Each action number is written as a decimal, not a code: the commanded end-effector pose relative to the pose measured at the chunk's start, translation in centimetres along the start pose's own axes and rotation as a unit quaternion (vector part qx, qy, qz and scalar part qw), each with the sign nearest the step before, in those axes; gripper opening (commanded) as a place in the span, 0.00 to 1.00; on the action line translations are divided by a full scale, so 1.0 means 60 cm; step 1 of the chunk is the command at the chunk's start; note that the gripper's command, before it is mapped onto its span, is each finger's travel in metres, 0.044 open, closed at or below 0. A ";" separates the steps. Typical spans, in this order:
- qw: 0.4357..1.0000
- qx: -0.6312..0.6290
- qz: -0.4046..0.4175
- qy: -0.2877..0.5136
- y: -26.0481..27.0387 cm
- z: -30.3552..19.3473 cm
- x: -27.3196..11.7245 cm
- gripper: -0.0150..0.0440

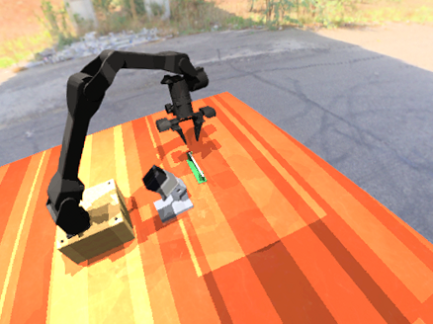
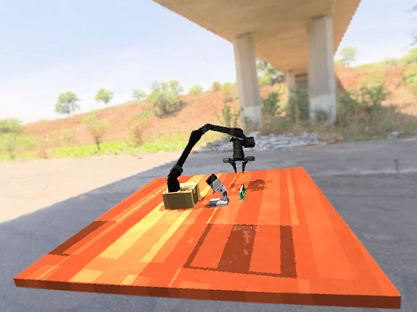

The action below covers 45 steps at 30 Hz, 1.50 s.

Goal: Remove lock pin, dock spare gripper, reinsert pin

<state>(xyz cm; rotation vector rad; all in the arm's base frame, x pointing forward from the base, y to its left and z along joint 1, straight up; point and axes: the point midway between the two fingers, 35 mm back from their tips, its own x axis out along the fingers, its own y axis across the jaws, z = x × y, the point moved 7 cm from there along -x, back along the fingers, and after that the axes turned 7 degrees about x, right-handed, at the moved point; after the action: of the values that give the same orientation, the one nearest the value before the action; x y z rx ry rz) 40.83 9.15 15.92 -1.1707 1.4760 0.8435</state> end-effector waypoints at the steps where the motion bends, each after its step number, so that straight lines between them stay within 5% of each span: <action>1: 1.000 -0.007 -0.002 0.003 0.000 0.008 0.004 0.56; 13: 1.000 -0.007 -0.002 0.003 0.005 0.033 0.115 0.56; 45: 1.000 -0.007 -0.002 0.003 0.005 0.053 0.194 0.56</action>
<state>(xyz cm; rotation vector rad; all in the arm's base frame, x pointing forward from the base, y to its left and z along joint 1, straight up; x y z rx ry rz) 41.57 9.52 4.49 -1.1799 1.4670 0.8444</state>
